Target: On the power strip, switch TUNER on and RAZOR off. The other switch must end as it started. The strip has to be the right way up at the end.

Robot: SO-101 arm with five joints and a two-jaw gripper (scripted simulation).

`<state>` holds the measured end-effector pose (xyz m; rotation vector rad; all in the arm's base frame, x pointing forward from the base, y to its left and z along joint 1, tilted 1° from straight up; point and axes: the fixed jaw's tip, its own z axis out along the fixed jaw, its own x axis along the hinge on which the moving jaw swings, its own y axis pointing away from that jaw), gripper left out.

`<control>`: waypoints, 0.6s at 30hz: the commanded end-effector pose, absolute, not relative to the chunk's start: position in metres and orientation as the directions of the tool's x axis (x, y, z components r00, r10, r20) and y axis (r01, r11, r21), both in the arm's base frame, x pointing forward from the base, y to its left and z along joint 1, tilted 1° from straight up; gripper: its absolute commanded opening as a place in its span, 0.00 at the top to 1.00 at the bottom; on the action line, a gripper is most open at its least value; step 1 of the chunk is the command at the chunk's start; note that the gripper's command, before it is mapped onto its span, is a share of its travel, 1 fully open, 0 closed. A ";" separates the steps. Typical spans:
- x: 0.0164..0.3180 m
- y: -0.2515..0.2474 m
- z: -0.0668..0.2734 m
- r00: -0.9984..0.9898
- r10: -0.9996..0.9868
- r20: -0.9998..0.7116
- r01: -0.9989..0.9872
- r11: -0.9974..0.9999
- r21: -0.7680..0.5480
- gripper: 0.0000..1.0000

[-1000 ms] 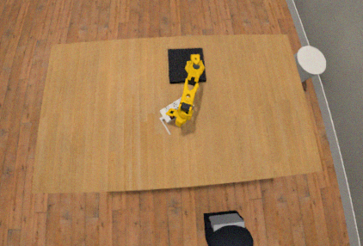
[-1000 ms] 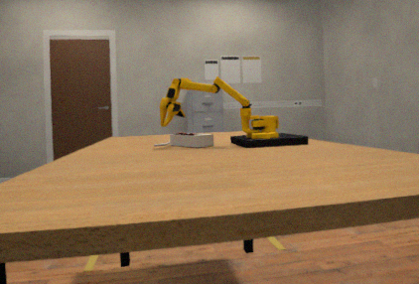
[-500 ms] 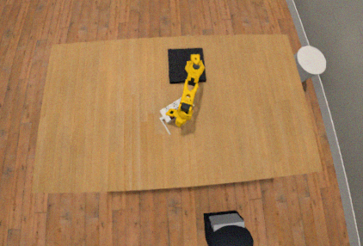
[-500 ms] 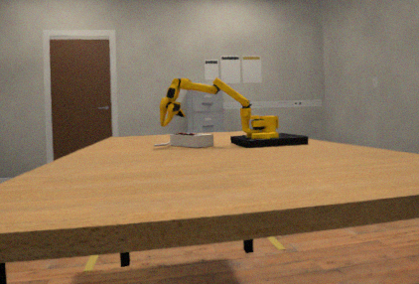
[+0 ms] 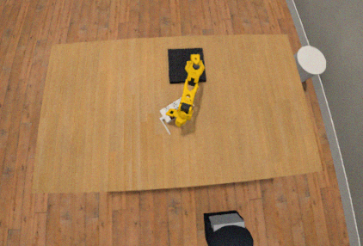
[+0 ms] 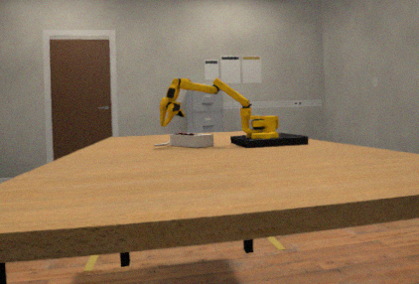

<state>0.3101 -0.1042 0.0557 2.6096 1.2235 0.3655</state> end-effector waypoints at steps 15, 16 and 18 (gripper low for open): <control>0.312 -0.100 0.047 0.604 0.789 0.116 0.736 -0.607 0.300 1.00; 0.312 -0.100 0.047 0.604 0.789 0.116 0.736 -0.607 0.300 1.00; 0.312 -0.100 0.047 0.604 0.789 0.116 0.736 -0.607 0.300 1.00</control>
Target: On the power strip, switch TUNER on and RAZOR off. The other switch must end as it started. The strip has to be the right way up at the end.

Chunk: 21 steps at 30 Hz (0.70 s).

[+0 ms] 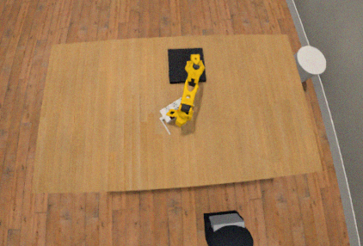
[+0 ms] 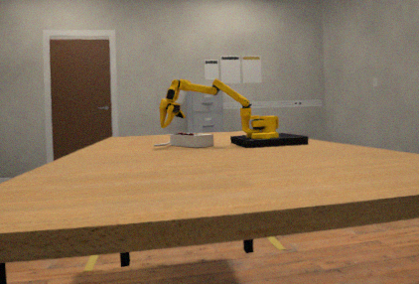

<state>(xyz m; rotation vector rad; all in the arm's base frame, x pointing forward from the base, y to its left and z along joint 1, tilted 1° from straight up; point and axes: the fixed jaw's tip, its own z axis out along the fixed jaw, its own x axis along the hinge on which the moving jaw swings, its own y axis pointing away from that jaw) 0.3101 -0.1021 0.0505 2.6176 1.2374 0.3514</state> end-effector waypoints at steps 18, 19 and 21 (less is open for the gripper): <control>0.314 -0.101 0.048 0.603 0.789 0.122 0.730 -0.607 0.315 1.00; 0.314 -0.102 0.048 0.605 0.787 0.121 0.729 -0.608 0.314 1.00; 0.312 -0.104 0.048 0.612 0.782 0.119 0.726 -0.615 0.308 1.00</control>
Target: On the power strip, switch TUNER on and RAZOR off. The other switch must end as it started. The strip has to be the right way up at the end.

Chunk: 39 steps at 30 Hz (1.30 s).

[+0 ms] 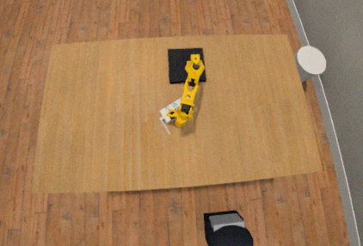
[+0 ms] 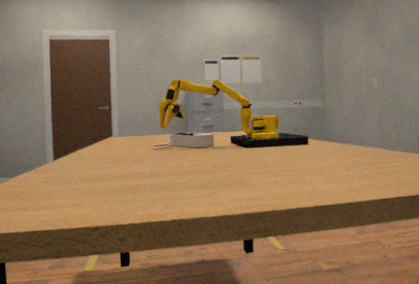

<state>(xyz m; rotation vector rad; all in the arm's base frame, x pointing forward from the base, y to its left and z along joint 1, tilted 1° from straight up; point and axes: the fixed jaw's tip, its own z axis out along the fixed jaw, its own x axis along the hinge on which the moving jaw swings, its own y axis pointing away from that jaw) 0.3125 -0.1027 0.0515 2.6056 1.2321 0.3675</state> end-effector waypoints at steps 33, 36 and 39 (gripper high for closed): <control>0.252 -0.145 0.040 0.766 0.639 0.066 0.622 -0.764 0.171 1.00; 0.252 -0.145 0.040 0.766 0.639 0.066 0.622 -0.764 0.171 1.00; 0.252 -0.145 0.040 0.766 0.639 0.066 0.622 -0.764 0.171 1.00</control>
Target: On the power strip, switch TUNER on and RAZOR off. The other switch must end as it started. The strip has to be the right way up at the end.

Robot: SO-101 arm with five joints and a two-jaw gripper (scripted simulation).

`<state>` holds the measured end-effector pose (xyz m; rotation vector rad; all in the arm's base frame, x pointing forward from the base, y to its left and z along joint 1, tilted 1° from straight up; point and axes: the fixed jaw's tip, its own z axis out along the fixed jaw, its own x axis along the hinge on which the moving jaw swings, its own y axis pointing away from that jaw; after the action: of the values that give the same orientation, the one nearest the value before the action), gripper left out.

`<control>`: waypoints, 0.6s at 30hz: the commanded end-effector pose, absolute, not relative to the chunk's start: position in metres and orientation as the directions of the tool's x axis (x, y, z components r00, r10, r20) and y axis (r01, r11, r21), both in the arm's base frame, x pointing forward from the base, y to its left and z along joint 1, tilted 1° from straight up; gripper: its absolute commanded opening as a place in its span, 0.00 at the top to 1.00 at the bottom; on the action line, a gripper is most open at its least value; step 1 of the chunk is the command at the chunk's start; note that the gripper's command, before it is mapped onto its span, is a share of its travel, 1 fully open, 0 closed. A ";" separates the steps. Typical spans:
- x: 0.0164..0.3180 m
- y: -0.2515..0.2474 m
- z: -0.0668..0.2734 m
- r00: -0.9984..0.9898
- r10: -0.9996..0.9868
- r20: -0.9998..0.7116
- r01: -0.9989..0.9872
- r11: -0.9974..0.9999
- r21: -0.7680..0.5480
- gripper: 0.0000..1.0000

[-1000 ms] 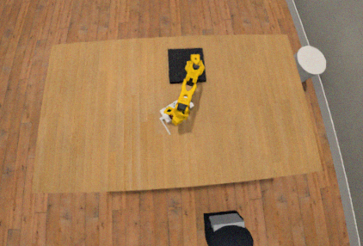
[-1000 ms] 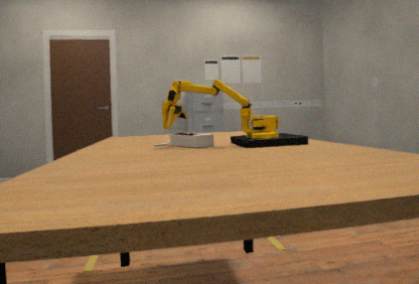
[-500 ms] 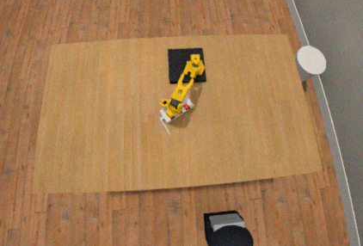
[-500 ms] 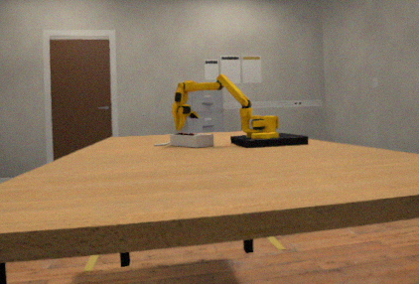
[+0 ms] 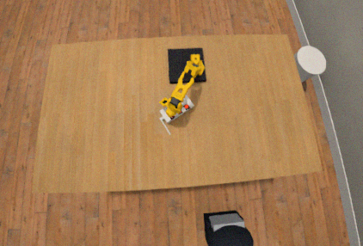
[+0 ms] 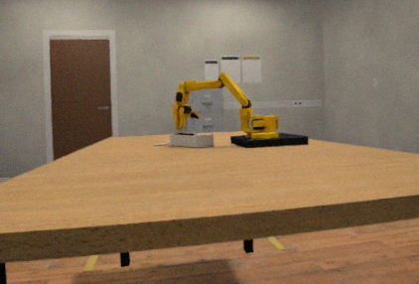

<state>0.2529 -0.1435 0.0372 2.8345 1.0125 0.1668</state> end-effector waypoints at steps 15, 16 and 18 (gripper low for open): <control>0.248 -0.147 0.044 0.774 0.629 0.066 0.613 -0.772 0.171 1.00; 0.247 -0.147 0.044 0.775 0.628 0.066 0.611 -0.773 0.171 1.00; 0.246 -0.147 0.045 0.777 0.626 0.066 0.609 -0.774 0.171 1.00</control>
<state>0.2473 -0.1448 0.0395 2.8465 0.9952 0.1582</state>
